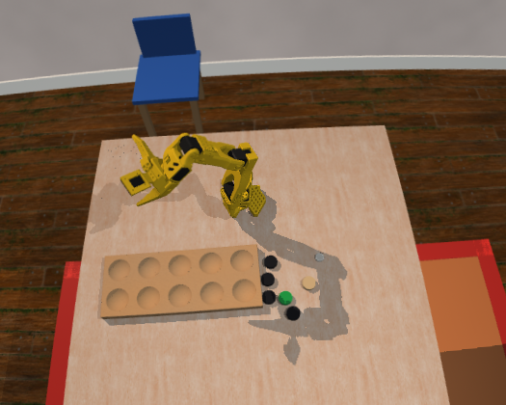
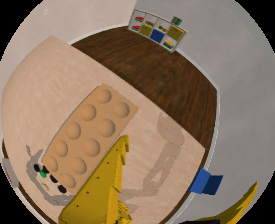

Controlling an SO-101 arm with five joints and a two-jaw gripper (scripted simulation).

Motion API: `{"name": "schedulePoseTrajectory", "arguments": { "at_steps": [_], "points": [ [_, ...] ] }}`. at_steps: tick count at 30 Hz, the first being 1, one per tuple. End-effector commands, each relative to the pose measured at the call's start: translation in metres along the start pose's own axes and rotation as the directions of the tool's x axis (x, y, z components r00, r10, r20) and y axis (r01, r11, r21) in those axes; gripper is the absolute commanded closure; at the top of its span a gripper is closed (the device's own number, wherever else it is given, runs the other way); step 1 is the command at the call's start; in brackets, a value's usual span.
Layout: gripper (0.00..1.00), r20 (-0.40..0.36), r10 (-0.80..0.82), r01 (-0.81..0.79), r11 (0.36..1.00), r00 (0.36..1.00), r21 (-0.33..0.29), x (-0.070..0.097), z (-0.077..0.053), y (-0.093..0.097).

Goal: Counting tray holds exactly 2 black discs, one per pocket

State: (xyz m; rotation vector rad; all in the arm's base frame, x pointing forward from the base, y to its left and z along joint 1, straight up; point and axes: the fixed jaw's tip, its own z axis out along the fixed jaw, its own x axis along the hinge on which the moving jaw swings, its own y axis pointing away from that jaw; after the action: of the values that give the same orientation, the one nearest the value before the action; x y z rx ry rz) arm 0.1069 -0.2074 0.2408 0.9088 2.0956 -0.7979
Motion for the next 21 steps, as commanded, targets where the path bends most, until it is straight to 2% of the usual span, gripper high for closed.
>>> {"name": "schedulePoseTrajectory", "arguments": {
  "at_steps": [1,6,7,21],
  "points": [
    [0.00,0.078,-0.058,0.058,0.998,0.995,-0.001,-0.010,-0.010,0.005],
    [0.00,0.076,-0.097,0.098,0.995,0.992,-0.019,-0.008,-0.009,0.010],
    [0.00,-0.005,-0.069,0.069,0.997,0.998,-0.036,0.003,0.003,0.010],
    [0.00,-0.009,-0.126,0.126,0.991,0.992,-0.045,0.005,0.004,0.012]
  ]
}}
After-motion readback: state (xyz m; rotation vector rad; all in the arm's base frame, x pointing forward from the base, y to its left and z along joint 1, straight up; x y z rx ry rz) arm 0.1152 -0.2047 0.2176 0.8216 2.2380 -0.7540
